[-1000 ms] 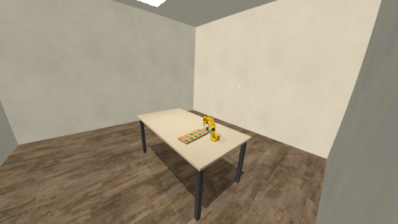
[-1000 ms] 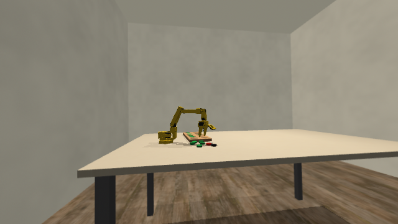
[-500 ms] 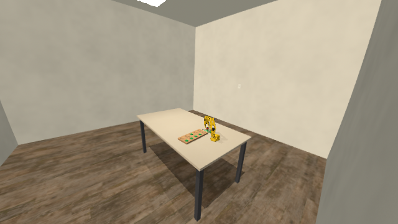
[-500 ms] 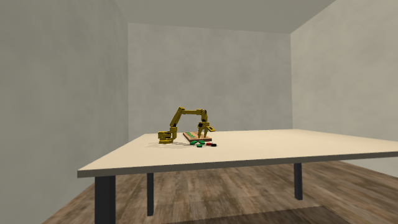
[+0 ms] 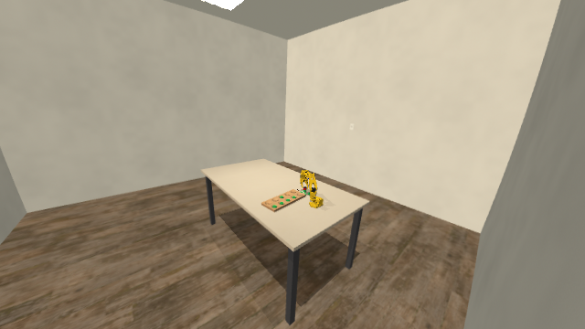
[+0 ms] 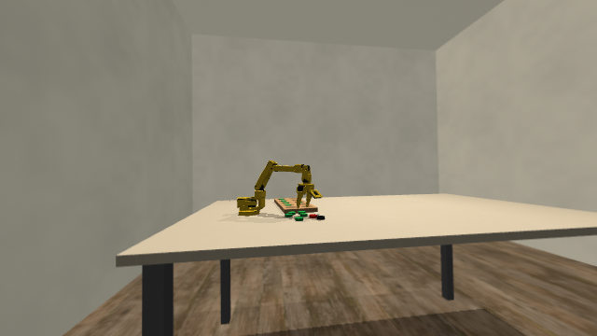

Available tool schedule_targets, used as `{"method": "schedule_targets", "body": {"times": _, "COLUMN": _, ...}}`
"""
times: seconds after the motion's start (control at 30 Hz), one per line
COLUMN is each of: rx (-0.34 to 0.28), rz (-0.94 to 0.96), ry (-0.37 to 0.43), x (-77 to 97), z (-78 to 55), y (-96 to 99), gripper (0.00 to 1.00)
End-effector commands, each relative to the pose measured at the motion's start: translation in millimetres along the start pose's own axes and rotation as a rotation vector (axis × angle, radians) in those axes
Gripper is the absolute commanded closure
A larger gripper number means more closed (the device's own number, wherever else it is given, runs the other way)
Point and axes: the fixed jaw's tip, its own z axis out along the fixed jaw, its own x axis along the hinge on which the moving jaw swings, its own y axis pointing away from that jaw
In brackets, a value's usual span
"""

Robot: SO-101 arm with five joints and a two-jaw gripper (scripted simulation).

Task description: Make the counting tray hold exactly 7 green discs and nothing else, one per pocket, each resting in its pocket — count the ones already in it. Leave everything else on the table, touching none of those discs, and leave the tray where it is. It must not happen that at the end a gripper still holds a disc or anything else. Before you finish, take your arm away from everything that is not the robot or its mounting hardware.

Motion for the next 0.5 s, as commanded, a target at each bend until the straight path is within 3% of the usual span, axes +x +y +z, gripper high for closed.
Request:
{"method": "schedule_targets", "body": {"times": 0.0, "rx": -0.050, "rz": 0.010, "ry": -0.069, "x": -7.3, "z": -17.1, "y": 4.0, "gripper": 0.73}}
{"method": "schedule_targets", "body": {"times": 0.03, "rx": -0.074, "rz": 0.027, "ry": -0.101, "x": -10.1, "z": -27.7, "y": 3.5, "gripper": 0.73}}
{"method": "schedule_targets", "body": {"times": 0.47, "rx": -0.079, "rz": 0.026, "ry": -0.109, "x": -10.6, "z": -30.5, "y": 3.8, "gripper": 0.73}}
